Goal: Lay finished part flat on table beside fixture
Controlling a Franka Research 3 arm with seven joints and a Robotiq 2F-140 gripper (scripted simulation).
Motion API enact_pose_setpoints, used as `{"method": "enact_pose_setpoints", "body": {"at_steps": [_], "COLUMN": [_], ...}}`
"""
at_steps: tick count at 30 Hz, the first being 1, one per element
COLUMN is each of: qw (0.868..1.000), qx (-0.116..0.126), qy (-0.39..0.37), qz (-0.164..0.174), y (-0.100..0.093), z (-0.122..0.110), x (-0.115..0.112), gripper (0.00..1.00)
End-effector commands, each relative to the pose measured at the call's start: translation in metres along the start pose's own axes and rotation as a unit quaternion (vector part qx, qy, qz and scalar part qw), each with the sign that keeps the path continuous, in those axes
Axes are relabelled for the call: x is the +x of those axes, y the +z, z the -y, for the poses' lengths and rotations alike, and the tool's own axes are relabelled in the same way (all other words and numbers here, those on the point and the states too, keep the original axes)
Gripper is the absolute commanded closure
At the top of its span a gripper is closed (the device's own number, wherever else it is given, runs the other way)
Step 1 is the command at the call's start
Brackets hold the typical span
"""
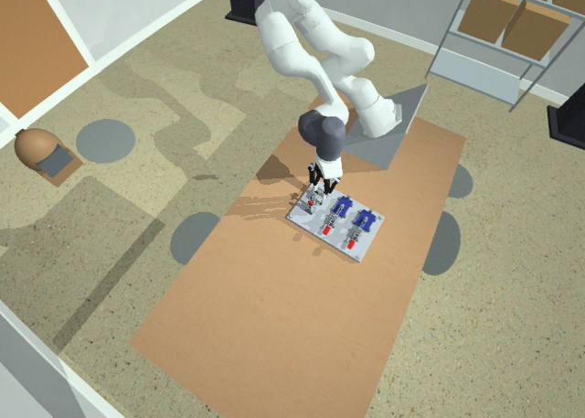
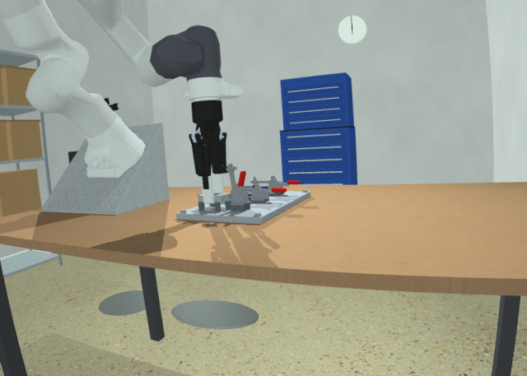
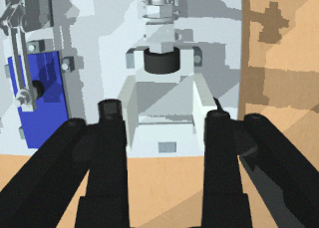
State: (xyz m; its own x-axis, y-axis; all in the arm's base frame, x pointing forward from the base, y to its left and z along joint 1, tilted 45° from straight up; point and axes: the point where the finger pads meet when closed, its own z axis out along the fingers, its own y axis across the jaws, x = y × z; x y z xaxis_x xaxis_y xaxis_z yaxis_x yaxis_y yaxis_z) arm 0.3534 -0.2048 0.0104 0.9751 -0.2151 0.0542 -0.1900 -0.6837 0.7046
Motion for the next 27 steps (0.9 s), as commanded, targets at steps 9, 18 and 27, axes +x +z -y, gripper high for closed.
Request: {"method": "enact_pose_setpoints", "body": {"at_steps": [9, 18, 27], "qw": [1.000, 1.000, 1.000], "qx": [-0.001, -0.001, -0.001], "qy": [-0.004, -0.004, -0.004], "qz": [0.000, 0.000, 0.000], "y": [-0.014, -0.019, -0.022], "z": [0.000, 0.000, 0.000], "x": [0.000, 0.000, 0.000], "gripper": [1.00, 1.00, 1.00]}}
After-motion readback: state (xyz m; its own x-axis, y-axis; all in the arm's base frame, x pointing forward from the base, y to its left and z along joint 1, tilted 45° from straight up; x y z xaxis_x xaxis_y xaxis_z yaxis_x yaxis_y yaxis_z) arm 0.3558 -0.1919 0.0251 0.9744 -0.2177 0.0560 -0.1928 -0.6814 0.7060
